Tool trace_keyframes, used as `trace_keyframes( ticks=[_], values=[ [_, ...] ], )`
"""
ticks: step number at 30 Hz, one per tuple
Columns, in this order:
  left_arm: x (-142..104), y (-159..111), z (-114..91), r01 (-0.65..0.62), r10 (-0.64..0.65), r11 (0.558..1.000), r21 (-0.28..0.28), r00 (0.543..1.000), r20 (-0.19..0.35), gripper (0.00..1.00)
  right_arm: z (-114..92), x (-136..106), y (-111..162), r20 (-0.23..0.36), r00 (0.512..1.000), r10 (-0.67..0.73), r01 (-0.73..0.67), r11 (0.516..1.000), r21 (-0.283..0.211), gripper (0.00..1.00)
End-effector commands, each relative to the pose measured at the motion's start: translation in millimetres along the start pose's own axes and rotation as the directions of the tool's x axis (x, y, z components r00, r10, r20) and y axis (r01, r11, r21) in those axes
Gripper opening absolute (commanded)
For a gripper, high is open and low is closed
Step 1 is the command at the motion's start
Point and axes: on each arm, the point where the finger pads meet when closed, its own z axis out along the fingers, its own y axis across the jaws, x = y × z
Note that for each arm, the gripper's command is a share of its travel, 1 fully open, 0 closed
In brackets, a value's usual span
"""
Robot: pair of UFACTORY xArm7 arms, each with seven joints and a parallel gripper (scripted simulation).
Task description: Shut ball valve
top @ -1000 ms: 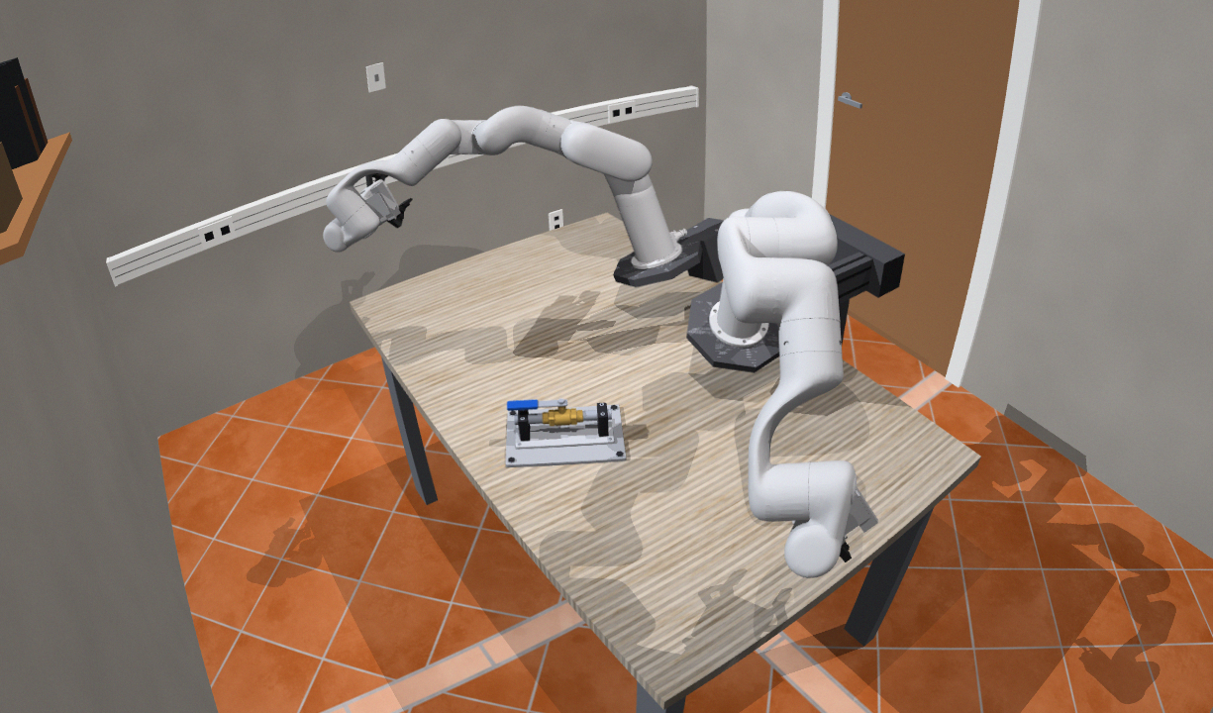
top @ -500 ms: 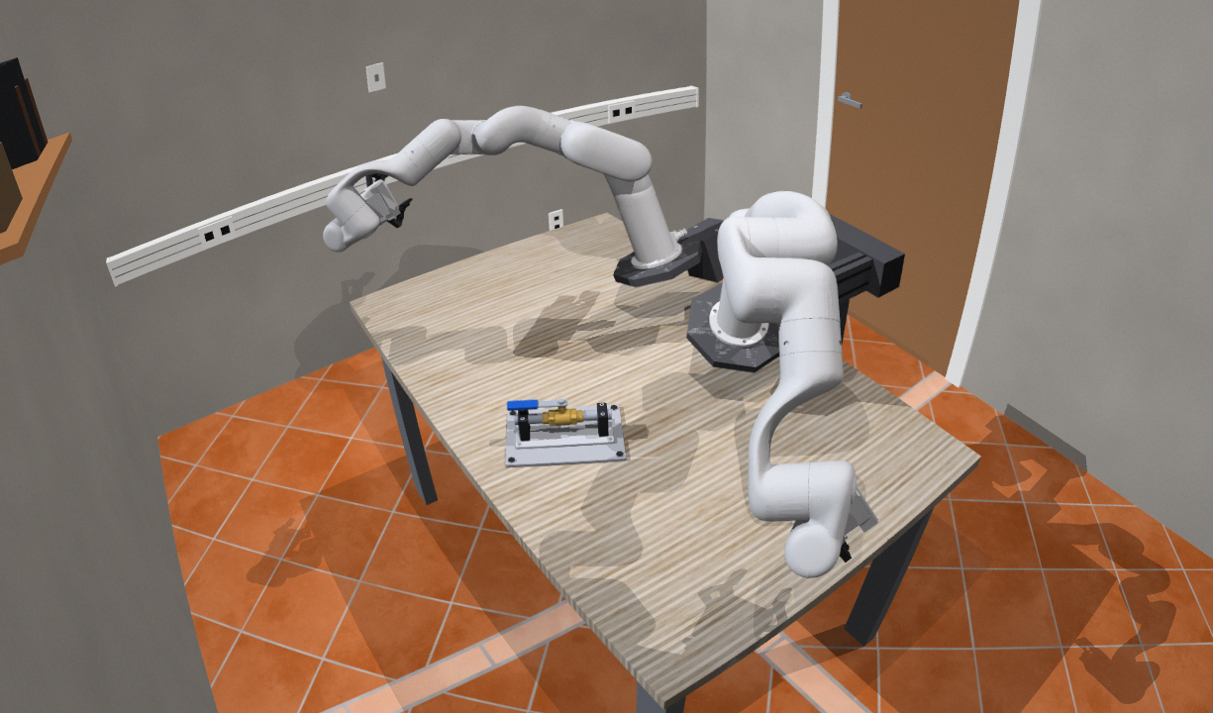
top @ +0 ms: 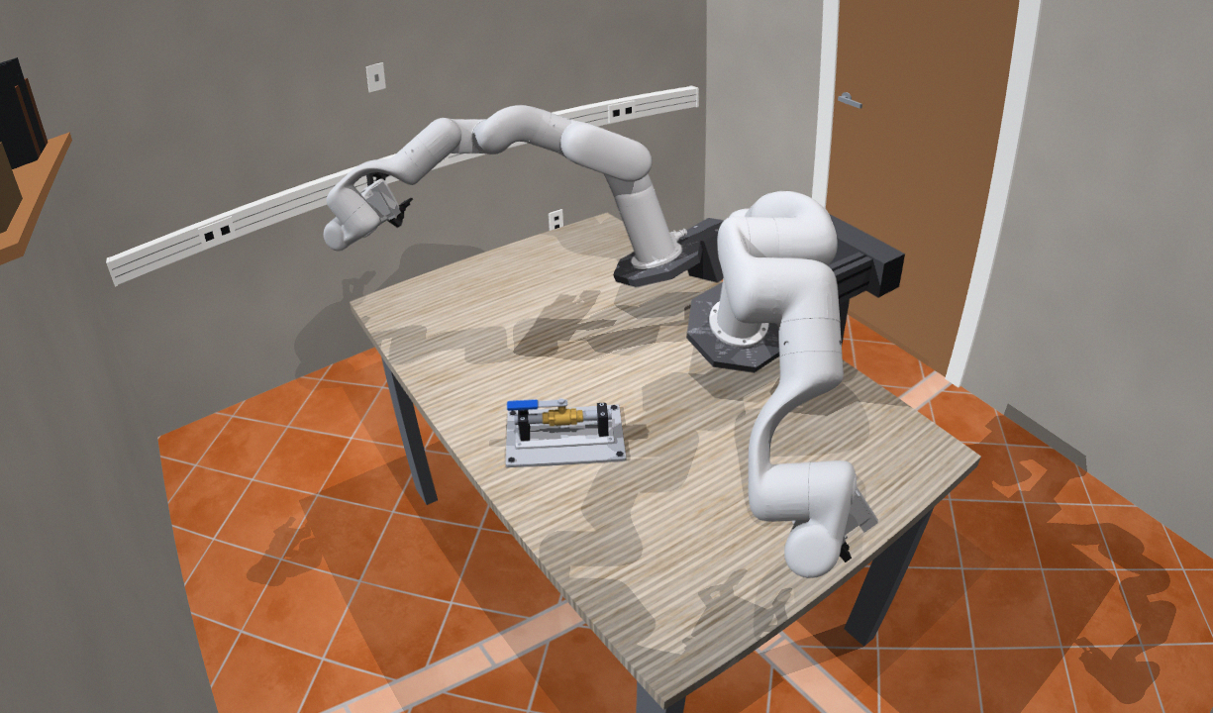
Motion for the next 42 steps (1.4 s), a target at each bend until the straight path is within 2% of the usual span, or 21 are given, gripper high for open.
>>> trace_keyframes(
  ticks=[1, 15, 30, 32, 42],
  values=[
    [0.7, 0.2, -1.9, 0.001, -0.001, 1.000, -0.003, 1.000, 0.002, 1.00, 3.4, -0.1, -1.7, -0.002, 1.000, 0.014, -0.014, 1.000, -0.009, 1.00],
    [0.7, 0.2, -1.9, 0.001, -0.001, 1.000, -0.003, 1.000, 0.002, 1.00, 25.4, -2.8, -1.0, -0.021, 0.997, 0.080, -0.081, 0.995, -0.053, 1.00],
    [0.7, 0.2, -1.9, 0.001, -0.001, 1.000, -0.003, 1.000, 0.002, 1.00, 78.9, -3.5, 2.8, -0.100, 0.964, 0.247, -0.260, 0.954, -0.149, 1.00],
    [0.7, 0.2, -1.9, 0.001, -0.001, 1.000, -0.003, 1.000, 0.002, 1.00, 78.9, -3.5, 2.8, -0.100, 0.964, 0.247, -0.260, 0.954, -0.149, 1.00],
    [0.7, 0.2, -1.9, 0.001, -0.001, 1.000, -0.003, 1.000, 0.002, 1.00, 127.6, 3.4, 8.7, -0.215, 0.890, 0.403, -0.445, 0.870, -0.214, 1.00]
  ],
)
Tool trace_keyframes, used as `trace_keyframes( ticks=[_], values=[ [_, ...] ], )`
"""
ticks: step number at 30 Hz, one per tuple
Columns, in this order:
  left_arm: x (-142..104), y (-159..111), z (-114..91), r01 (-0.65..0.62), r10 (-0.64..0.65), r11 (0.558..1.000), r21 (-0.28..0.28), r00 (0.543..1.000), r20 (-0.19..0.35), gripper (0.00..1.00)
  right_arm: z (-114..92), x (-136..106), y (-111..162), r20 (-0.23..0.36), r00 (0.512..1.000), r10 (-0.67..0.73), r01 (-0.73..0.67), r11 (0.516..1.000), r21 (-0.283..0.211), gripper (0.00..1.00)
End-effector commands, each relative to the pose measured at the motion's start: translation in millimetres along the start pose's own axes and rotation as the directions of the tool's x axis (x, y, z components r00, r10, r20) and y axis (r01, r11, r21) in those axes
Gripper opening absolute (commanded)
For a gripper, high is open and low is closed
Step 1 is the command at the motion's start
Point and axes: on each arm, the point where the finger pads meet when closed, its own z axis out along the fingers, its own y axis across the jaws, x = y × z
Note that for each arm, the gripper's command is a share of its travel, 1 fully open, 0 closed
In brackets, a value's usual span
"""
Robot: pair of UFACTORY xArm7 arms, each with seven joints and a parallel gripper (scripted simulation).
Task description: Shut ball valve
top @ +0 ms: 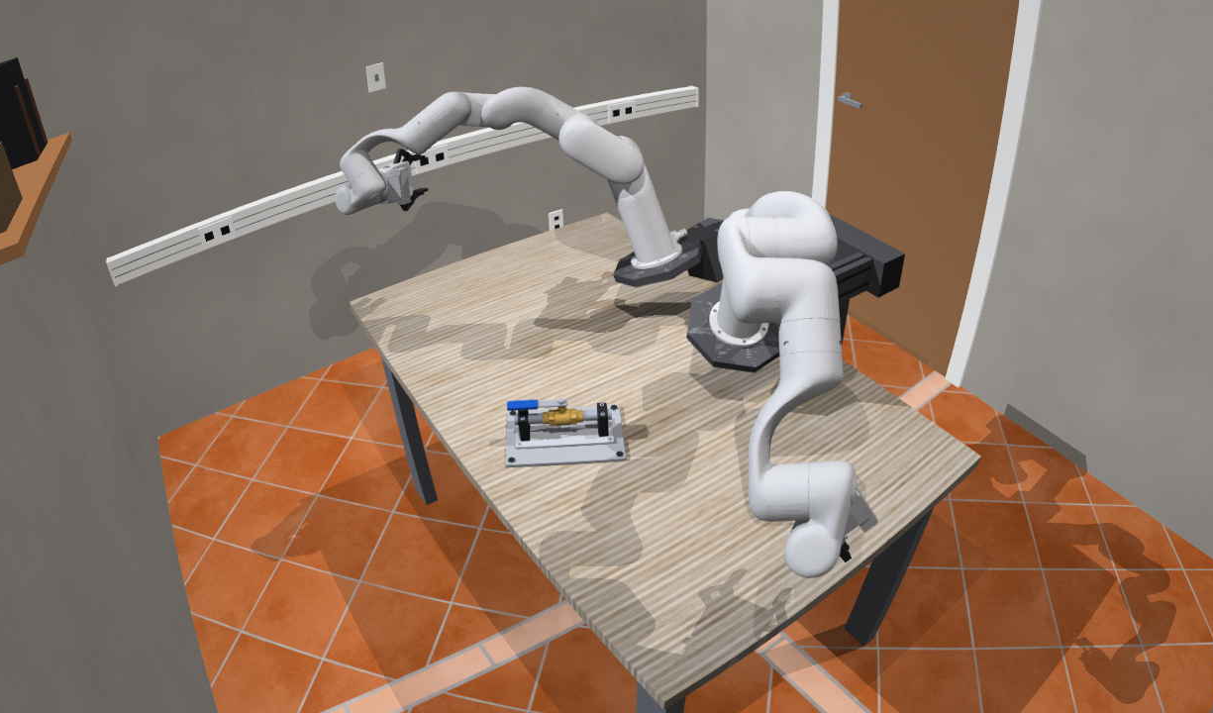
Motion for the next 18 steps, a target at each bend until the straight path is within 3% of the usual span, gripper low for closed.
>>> trace_keyframes(
  ticks=[1, 9, 18],
  values=[
    [0.7, 0.2, -1.9, 0.001, -0.001, 1.000, -0.003, 1.000, 0.002, 1.00, 30.5, 0.8, -5.3, -0.047, 0.991, 0.126, -0.129, 0.990, -0.064, 1.00],
    [0.7, 0.2, -1.9, 0.001, -0.001, 1.000, -0.003, 1.000, 0.002, 1.00, 63.4, 6.2, -9.3, -0.133, 0.956, 0.263, -0.278, 0.954, -0.111, 1.00],
    [0.7, 0.2, -1.9, 0.001, -0.001, 1.000, -0.003, 1.000, 0.002, 1.00, 108.0, 20.0, -15.2, -0.283, 0.843, 0.457, -0.506, 0.852, -0.133, 1.00]
  ],
)
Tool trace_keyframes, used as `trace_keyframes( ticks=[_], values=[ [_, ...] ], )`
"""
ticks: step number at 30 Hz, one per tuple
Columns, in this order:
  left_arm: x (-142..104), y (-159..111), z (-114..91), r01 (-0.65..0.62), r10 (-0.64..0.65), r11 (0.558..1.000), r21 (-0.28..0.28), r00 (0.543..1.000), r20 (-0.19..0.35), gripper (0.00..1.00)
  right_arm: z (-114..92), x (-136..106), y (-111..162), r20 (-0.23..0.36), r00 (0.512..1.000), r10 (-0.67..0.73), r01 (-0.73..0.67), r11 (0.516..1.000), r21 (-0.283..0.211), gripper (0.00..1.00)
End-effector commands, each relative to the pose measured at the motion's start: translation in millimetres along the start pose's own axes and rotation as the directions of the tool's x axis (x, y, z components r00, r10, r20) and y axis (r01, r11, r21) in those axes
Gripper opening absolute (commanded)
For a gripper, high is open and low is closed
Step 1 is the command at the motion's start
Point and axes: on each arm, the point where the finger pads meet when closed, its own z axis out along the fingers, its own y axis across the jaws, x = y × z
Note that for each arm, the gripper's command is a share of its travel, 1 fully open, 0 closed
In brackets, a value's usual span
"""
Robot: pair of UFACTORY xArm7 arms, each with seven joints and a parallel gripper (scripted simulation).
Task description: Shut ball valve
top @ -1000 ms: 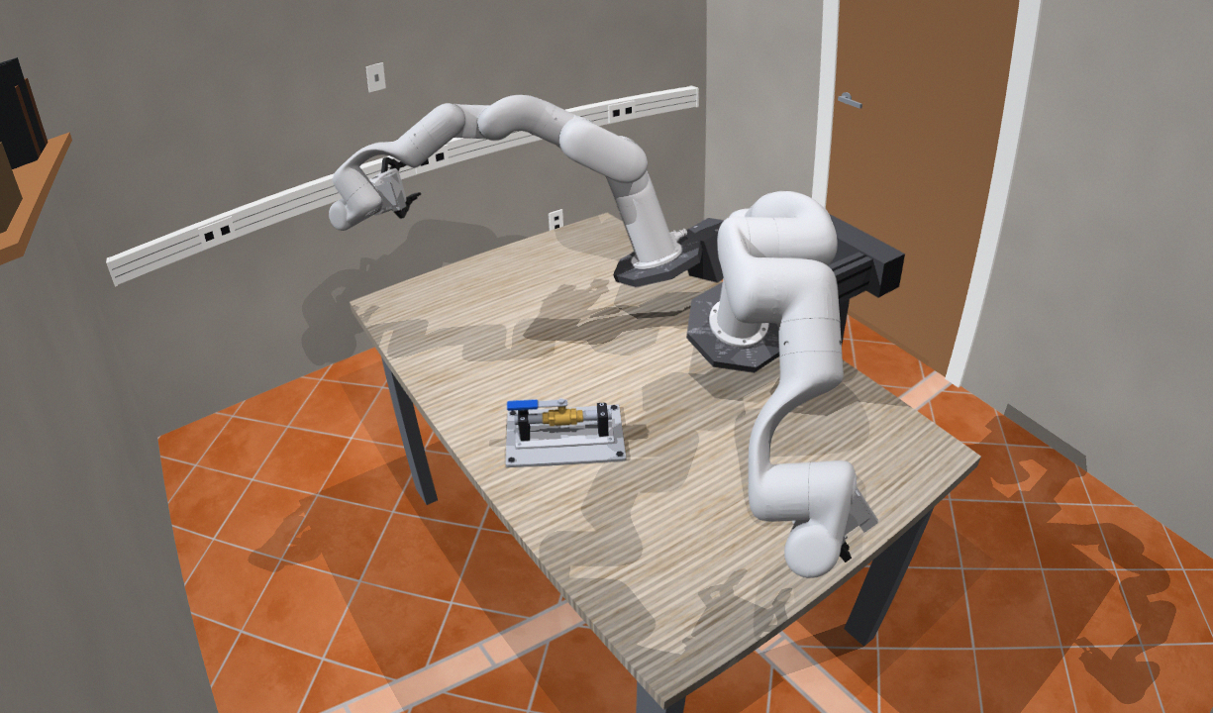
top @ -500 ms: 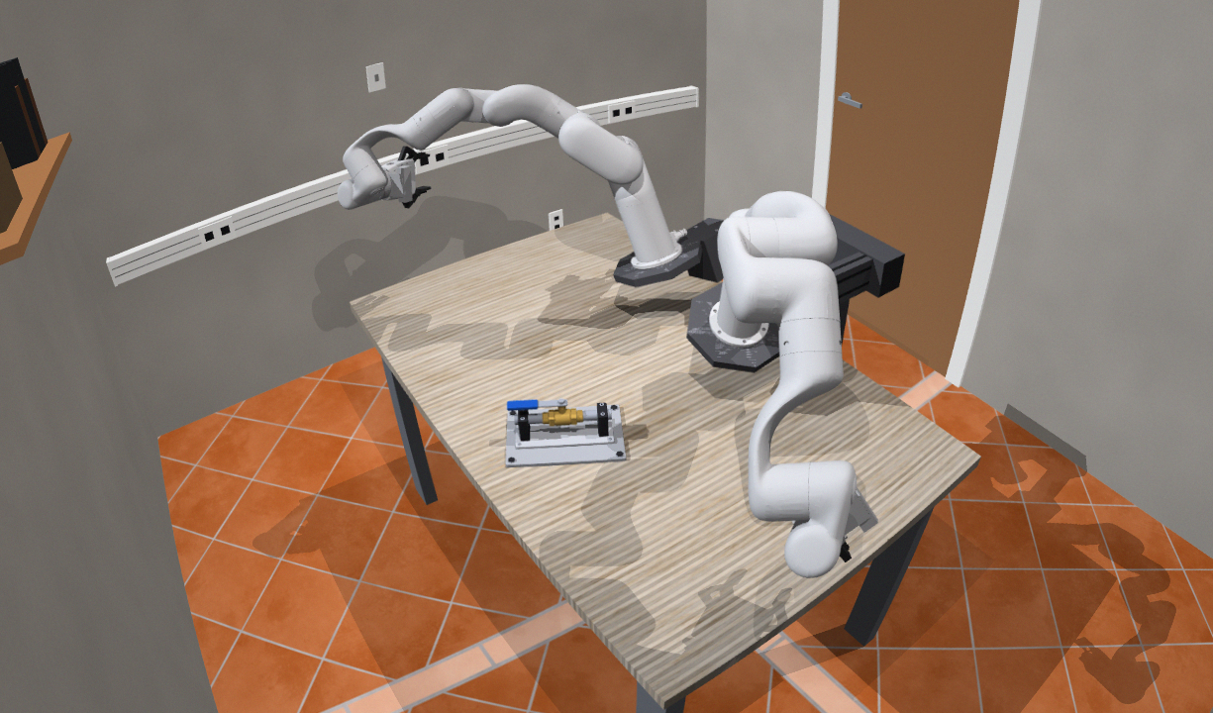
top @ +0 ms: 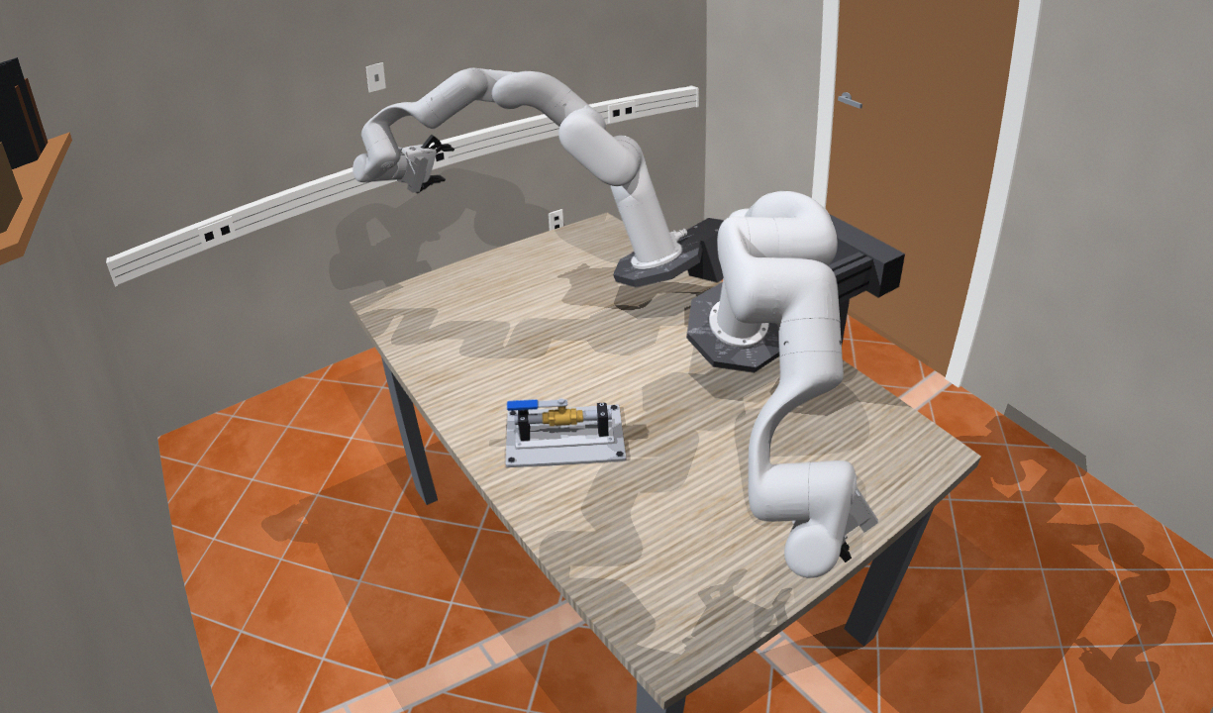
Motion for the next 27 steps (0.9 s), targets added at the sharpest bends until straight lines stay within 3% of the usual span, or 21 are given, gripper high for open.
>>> trace_keyframes(
  ticks=[1, 7, 14, 21, 23, 27],
  values=[
    [0.7, 0.2, -1.9, 0.001, -0.001, 1.000, -0.003, 1.000, 0.002, 1.00, 28.3, 0.2, -11.5, -0.072, 0.984, 0.162, -0.167, 0.984, -0.061, 1.00],
    [0.7, 0.2, -1.9, 0.001, -0.001, 1.000, -0.003, 1.000, 0.002, 1.00, 46.0, 2.9, -18.7, -0.138, 0.954, 0.267, -0.279, 0.958, -0.073, 1.00],
    [0.7, 0.2, -1.9, 0.001, -0.001, 1.000, -0.003, 1.000, 0.002, 1.00, 74.3, 9.9, -31.7, -0.257, 0.859, 0.443, -0.473, 0.879, -0.063, 1.00],
    [0.7, 0.2, -1.9, 0.001, -0.001, 1.000, -0.003, 1.000, 0.002, 1.00, 96.5, 18.0, -43.4, -0.358, 0.728, 0.584, -0.631, 0.776, -0.018, 1.00],
    [0.7, 0.2, -1.9, 0.001, -0.001, 1.000, -0.003, 1.000, 0.002, 1.00, 96.5, 18.0, -43.4, -0.358, 0.728, 0.584, -0.631, 0.776, -0.018, 1.00],
    [0.7, 0.2, -1.9, 0.001, -0.001, 1.000, -0.003, 1.000, 0.002, 1.00, 111.2, 24.9, -52.0, -0.423, 0.605, 0.675, -0.733, 0.680, 0.036, 1.00]
  ],
)
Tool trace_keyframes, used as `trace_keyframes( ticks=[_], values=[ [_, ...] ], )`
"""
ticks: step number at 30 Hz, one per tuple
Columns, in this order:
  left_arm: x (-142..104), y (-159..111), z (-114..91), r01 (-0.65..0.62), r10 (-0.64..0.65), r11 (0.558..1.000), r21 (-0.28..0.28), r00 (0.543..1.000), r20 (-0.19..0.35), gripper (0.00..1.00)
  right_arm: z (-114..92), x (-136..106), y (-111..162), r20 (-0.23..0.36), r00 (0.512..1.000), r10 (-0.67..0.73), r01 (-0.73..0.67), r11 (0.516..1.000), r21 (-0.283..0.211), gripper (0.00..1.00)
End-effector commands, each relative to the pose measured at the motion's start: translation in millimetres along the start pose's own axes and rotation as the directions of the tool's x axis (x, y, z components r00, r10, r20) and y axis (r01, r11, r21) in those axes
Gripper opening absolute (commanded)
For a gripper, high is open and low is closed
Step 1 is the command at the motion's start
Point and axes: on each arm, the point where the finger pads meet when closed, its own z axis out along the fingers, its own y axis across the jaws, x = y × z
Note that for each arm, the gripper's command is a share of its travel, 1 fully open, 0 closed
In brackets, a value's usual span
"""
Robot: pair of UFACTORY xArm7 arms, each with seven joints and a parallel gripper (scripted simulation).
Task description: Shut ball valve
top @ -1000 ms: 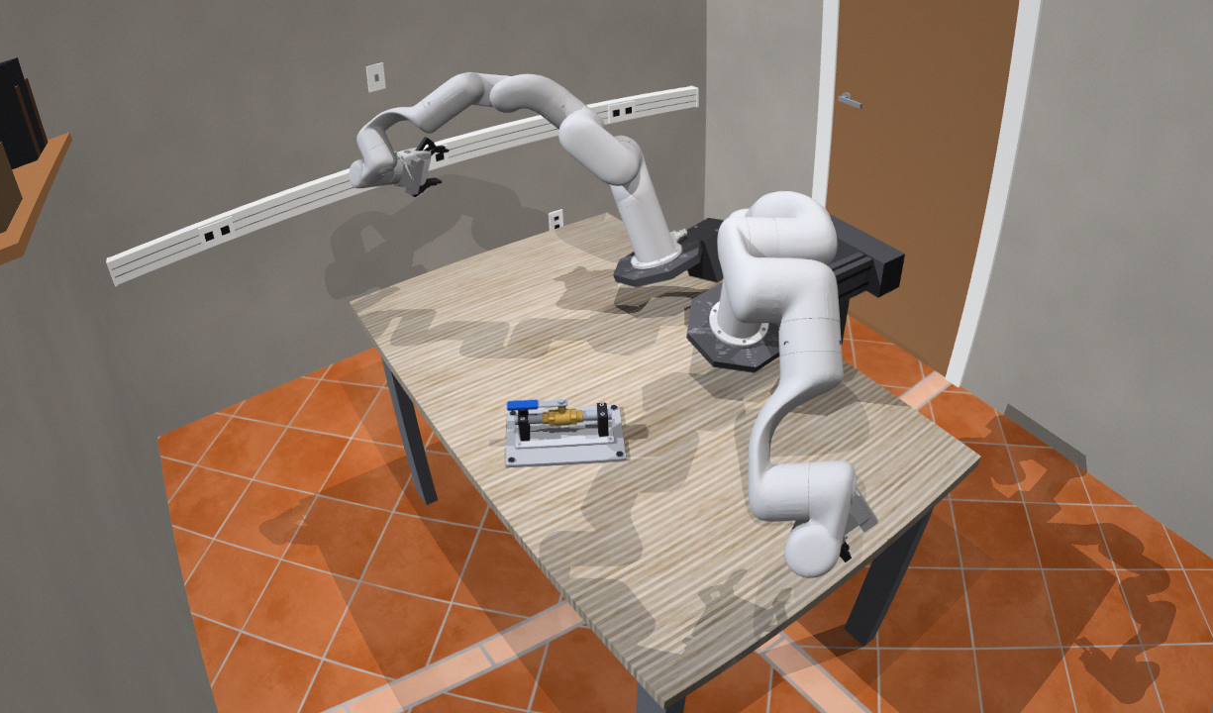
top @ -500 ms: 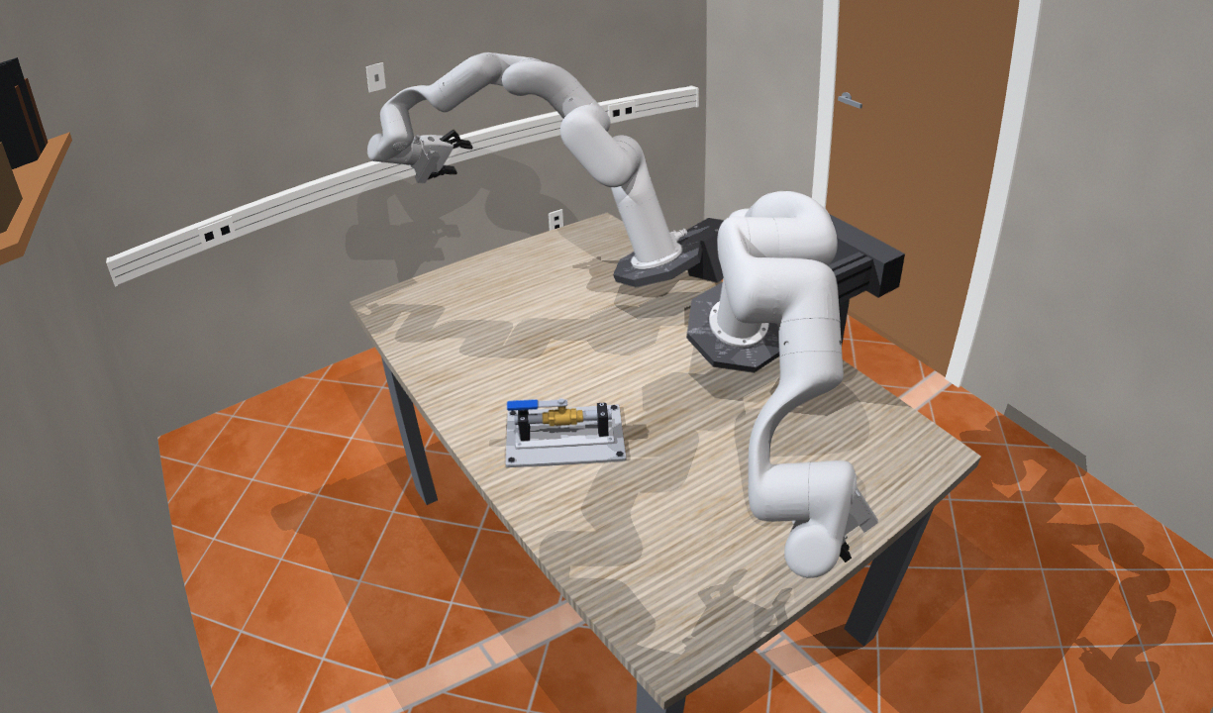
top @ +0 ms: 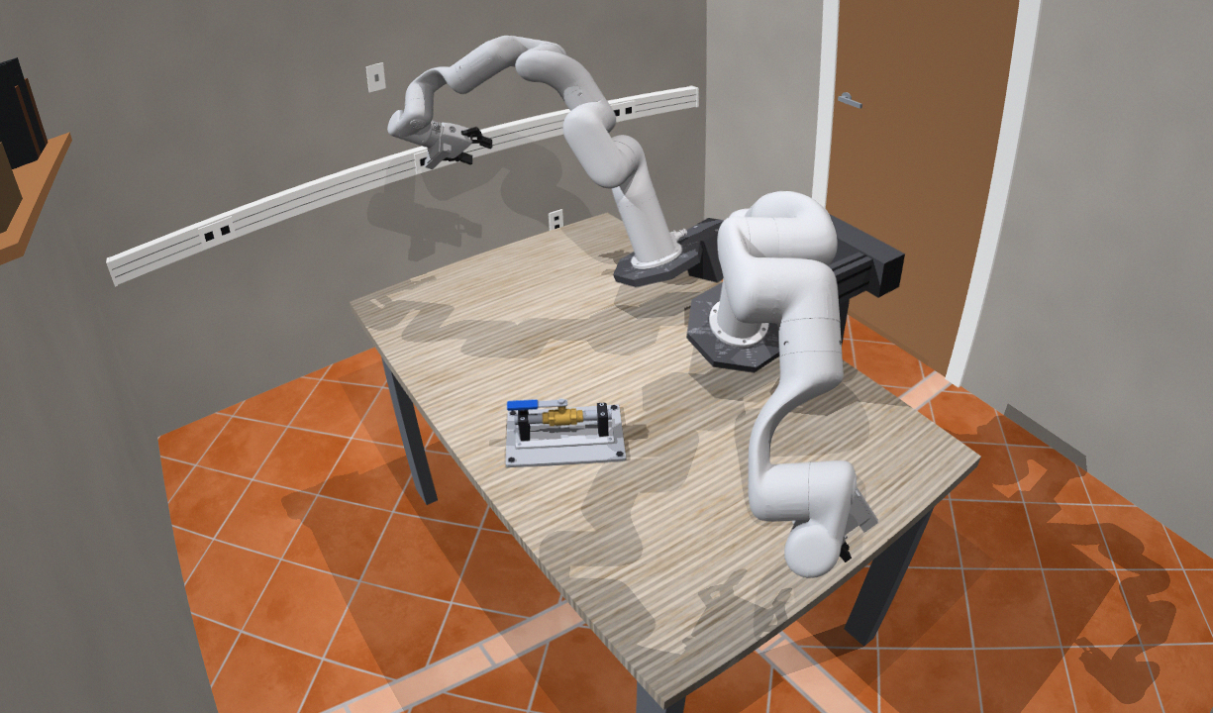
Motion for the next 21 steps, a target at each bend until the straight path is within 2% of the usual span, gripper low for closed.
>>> trace_keyframes(
  ticks=[1, 6, 11, 13, 16, 21],
  values=[
    [0.7, 0.2, -1.9, 0.001, -0.001, 1.000, -0.003, 1.000, 0.002, 1.00, 15.2, -8.2, -13.2, -0.084, 0.981, 0.177, -0.179, 0.984, -0.020, 1.00],
    [0.7, 0.2, -1.9, 0.001, -0.001, 1.000, -0.003, 1.000, 0.002, 1.00, 26.4, -12.2, -23.5, -0.150, 0.938, 0.311, -0.315, 0.949, -0.002, 1.00],
    [0.7, 0.2, -1.9, 0.001, -0.001, 1.000, -0.003, 1.000, 0.002, 1.00, 36.3, -15.5, -33.6, -0.210, 0.873, 0.440, -0.444, 0.896, 0.029, 1.00],
    [0.7, 0.2, -1.9, 0.001, -0.001, 1.000, -0.003, 1.000, 0.002, 1.00, 36.3, -15.5, -33.6, -0.210, 0.873, 0.440, -0.444, 0.896, 0.029, 1.00],
    [0.7, 0.2, -1.9, 0.001, -0.001, 1.000, -0.003, 1.000, 0.002, 1.00, 44.2, -18.0, -42.4, -0.257, 0.797, 0.547, -0.550, 0.832, 0.067, 1.00],
    [0.7, 0.2, -1.9, 0.001, -0.001, 1.000, -0.003, 1.000, 0.002, 1.00, 51.6, -20.4, -51.4, -0.297, 0.701, 0.649, -0.648, 0.753, 0.115, 1.00]
  ],
)
